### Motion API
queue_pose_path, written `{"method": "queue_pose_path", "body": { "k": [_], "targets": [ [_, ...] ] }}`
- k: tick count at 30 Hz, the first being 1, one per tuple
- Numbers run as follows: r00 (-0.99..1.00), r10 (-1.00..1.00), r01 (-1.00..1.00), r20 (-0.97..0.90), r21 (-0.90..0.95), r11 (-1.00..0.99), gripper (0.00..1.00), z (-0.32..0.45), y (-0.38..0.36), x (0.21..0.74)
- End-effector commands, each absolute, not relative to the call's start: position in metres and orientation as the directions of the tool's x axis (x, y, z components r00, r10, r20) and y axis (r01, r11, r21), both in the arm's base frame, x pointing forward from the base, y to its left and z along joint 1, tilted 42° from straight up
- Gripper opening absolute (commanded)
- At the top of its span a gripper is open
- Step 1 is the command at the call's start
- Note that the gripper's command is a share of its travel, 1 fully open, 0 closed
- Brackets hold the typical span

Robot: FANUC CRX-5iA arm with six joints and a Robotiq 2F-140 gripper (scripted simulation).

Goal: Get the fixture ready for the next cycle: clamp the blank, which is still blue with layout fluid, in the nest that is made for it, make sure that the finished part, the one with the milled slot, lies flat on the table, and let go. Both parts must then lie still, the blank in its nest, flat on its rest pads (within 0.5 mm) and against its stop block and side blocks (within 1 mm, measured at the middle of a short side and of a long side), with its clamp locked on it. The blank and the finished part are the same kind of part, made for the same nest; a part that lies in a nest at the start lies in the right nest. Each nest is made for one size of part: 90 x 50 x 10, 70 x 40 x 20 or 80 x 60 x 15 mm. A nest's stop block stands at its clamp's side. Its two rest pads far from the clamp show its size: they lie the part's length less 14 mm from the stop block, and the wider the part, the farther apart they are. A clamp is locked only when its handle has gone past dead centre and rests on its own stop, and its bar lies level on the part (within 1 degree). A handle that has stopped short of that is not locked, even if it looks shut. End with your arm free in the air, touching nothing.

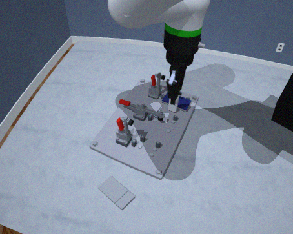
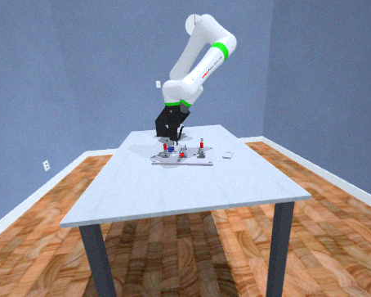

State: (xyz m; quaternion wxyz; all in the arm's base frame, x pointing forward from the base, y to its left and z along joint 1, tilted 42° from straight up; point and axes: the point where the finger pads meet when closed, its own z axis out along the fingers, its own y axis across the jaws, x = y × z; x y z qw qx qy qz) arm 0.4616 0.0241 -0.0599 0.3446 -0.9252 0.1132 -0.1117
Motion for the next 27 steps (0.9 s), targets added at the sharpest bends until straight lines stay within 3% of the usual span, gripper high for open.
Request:
{"method": "queue_pose_path", "body": {
  "k": [1,27],
  "targets": [
    [0.949,-0.287,-0.133,0.129,-0.663,-0.737,0.00,-0.0599,0.0238,0.4616],
    [0.949,-0.287,-0.133,0.129,-0.663,-0.737,0.00,-0.0644,0.0187,0.4607]
  ]
}}
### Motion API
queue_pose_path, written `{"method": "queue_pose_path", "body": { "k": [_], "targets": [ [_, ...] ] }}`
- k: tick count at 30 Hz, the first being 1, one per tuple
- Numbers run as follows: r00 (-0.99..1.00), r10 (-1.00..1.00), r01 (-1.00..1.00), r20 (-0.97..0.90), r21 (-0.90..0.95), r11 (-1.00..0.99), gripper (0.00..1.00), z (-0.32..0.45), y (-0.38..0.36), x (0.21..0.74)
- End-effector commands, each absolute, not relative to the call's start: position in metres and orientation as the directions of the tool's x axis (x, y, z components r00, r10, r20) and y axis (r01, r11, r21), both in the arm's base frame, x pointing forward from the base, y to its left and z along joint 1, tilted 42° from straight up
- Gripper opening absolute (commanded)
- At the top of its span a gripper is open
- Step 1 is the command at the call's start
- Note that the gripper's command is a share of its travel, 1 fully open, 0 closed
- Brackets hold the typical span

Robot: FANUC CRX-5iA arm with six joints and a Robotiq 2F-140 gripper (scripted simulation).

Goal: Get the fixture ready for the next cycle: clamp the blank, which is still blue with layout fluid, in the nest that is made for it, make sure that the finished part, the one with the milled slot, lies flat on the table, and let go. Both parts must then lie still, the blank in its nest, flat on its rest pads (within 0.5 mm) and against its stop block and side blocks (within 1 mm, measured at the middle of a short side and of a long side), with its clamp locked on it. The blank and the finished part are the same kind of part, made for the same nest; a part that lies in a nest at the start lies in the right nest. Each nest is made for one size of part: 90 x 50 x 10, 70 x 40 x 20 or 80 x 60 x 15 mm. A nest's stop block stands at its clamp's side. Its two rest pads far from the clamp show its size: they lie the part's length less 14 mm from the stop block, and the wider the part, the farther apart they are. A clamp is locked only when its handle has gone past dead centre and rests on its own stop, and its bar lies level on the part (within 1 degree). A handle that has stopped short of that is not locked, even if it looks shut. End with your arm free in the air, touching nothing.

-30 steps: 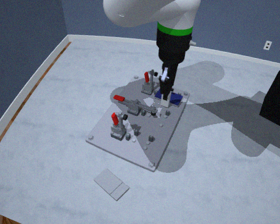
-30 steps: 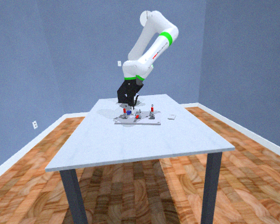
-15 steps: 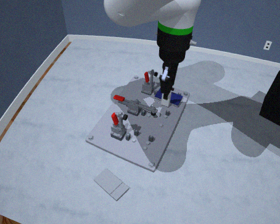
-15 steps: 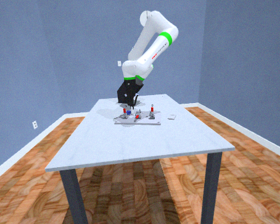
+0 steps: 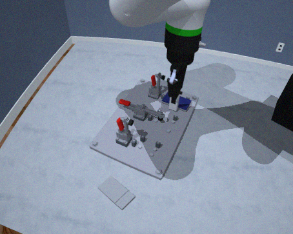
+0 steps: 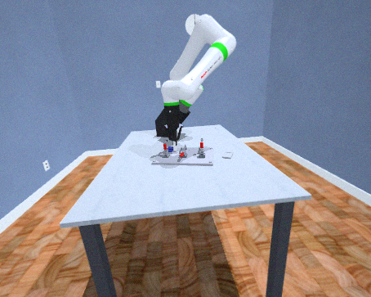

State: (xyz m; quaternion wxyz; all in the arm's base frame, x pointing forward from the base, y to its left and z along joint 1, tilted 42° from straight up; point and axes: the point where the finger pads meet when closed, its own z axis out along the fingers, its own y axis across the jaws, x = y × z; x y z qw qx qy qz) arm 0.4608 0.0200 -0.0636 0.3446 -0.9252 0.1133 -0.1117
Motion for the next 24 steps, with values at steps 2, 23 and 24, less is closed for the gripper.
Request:
{"method": "queue_pose_path", "body": {
  "k": [2,23,24],
  "targets": [
    [0.949,-0.287,-0.133,0.129,-0.663,-0.737,0.00,-0.0651,0.0180,0.4606],
    [0.949,-0.287,-0.133,0.129,-0.663,-0.737,0.00,-0.0662,0.0168,0.4604],
    [0.949,-0.287,-0.133,0.129,-0.663,-0.737,0.00,-0.0662,0.0168,0.4604]
  ]
}}
